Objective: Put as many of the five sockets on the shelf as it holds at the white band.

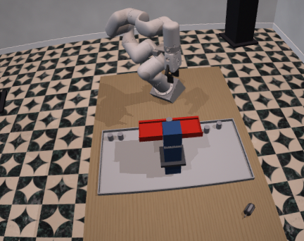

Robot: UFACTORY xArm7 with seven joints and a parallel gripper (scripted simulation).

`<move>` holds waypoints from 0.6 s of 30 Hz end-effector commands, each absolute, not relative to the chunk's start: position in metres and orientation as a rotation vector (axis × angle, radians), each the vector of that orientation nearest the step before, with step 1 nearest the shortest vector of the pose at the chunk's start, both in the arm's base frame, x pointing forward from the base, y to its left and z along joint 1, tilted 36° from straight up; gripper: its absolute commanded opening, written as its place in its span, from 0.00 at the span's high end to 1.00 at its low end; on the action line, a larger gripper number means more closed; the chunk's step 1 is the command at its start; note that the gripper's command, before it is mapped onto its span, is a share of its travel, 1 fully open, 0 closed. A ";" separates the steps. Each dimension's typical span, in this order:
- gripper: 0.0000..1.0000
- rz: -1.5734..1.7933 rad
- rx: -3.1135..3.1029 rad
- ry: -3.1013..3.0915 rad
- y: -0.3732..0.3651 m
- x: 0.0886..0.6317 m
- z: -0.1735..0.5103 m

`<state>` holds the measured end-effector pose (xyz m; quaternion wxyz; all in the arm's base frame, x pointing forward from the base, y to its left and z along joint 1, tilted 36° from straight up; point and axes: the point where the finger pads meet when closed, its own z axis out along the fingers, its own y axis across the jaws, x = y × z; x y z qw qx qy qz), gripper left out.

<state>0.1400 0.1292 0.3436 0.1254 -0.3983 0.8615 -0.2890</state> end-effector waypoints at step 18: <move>0.39 -0.594 -0.061 2.580 0.181 0.151 0.313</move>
